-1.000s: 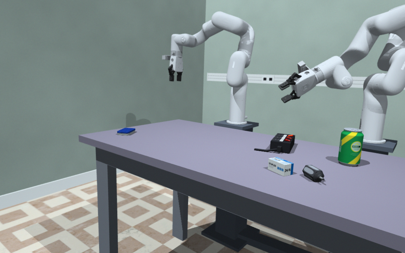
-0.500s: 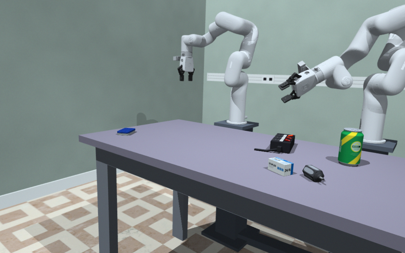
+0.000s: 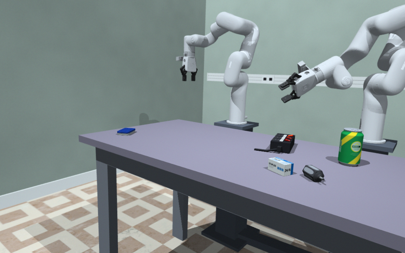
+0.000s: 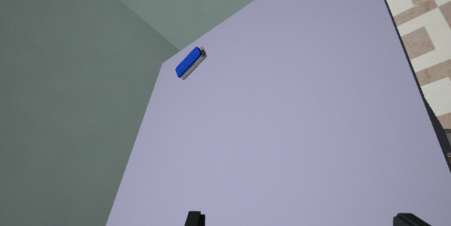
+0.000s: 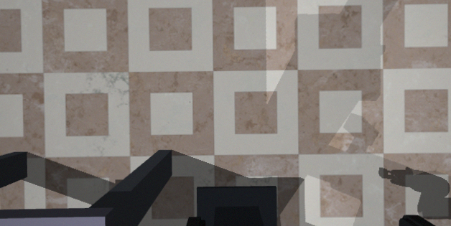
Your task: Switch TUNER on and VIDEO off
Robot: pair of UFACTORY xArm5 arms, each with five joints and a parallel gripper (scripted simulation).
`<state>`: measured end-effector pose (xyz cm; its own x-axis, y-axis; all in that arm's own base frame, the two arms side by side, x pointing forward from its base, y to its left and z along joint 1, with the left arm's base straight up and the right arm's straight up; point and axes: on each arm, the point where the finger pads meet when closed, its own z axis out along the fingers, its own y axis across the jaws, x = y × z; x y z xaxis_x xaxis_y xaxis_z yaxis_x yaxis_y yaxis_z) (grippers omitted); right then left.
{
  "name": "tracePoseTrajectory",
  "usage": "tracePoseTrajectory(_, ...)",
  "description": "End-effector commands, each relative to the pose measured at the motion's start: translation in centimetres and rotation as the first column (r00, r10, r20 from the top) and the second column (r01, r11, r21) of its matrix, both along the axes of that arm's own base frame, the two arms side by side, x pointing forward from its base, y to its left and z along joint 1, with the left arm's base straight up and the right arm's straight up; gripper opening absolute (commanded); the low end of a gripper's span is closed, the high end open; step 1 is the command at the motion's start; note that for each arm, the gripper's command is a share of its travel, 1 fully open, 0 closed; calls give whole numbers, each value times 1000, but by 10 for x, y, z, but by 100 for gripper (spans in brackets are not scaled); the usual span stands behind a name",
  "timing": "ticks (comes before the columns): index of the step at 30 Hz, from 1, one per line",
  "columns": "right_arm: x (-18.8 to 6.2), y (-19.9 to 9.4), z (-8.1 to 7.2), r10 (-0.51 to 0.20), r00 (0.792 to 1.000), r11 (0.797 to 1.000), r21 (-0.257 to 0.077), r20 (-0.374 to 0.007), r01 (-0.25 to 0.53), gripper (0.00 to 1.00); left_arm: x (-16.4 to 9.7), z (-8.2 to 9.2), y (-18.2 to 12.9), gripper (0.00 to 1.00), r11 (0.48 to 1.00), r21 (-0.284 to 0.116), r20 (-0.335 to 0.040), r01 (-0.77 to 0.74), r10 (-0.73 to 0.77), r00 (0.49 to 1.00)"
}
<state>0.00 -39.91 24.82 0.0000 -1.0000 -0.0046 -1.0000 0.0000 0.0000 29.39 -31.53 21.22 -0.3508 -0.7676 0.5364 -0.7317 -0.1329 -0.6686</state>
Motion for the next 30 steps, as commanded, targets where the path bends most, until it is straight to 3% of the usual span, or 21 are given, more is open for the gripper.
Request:
tracePoseTrajectory(1, 0, -1, 2, -1, 1000, 1000, -5, 0, 1, 100, 0, 1, -1, 100, 1000, -2, 2, 0, 0, 1000)
tracePoseTrajectory(5, 0, -1, 2, -1, 1000, 1000, -5, 0, 1, 100, 1, 1, 0, 100, 1000, 0, 1, -1, 1, 1000)
tracePoseTrajectory(8, 0, -1, 2, -1, 1000, 1000, -5, 0, 1, 100, 7, -4, 0, 100, 1000, 26, -12, -8, 8, 1000)
tracePoseTrajectory(11, 0, -1, 2, -1, 1000, 1000, -5, 0, 1, 100, 24, -15, 4, 100, 995, 95, -49, -23, 28, 998)
tracePoseTrajectory(14, 0, -1, 2, -1, 1000, 1000, -5, 0, 1, 100, 47, -32, 13, 100, 980, 196, -107, -38, 60, 992)
tracePoseTrajectory(18, 0, -1, 2, -1, 1000, 1000, -5, 0, 1, 100, 65, -45, 25, 100, 959, 280, -163, -41, 90, 983)
tracePoseTrajectory(20, 0, -1, 2, -1, 1000, 1000, -5, 0, 1, 100, 65, -45, 25, 100, 959, 280, -163, -41, 90, 983)
tracePoseTrajectory(22, 0, -1, 2, -1, 1000, 1000, -5, 0, 1, 100, 81, -57, 38, 100, 933, 358, -220, -35, 121, 968)
tracePoseTrajectory(30, 0, -1, 2, -1, 1000, 1000, -5, 0, 1, 100, 104, -76, 72, 100, 872, 489, -341, 5, 186, 922)
